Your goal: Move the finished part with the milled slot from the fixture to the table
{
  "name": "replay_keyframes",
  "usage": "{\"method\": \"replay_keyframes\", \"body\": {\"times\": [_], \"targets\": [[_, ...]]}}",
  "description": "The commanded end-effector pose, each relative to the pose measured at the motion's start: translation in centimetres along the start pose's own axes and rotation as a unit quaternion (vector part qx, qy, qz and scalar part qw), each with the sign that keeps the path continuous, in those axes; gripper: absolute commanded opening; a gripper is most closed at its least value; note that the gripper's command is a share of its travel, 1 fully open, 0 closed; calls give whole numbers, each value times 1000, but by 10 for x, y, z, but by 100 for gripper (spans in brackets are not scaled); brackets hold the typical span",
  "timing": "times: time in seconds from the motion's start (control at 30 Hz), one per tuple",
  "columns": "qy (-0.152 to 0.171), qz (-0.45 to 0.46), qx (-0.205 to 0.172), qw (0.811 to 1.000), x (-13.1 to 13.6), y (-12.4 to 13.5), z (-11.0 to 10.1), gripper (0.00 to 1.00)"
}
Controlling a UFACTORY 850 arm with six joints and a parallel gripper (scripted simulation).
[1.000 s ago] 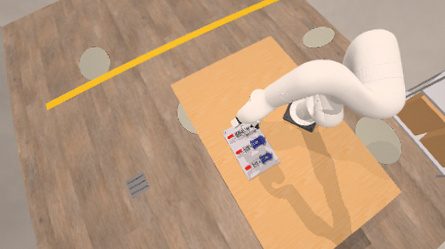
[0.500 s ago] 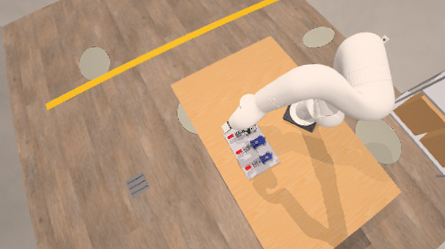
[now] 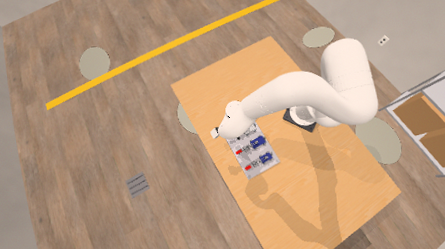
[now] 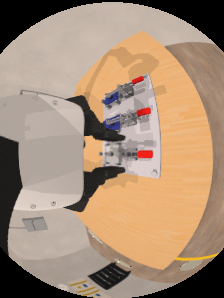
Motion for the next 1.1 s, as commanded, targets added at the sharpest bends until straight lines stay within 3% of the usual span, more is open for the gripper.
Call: {"method": "replay_keyframes", "body": {"times": [0.0, 0.3, 1.07], "targets": [[1, 1, -4, 1000, 2, -9, 0, 47], [1, 1, -4, 1000, 2, -9, 8, 47], [1, 1, -4, 1000, 2, -9, 70, 47]]}}
Point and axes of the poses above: the point where the finger pads meet when closed, its own z axis out along the fingers, its own x axis across the jaws, y = z × x, the point moved 2 cm from there along -z, back along the fingers, and after that the axes turned 7 degrees about -z, right-handed, at the moved point
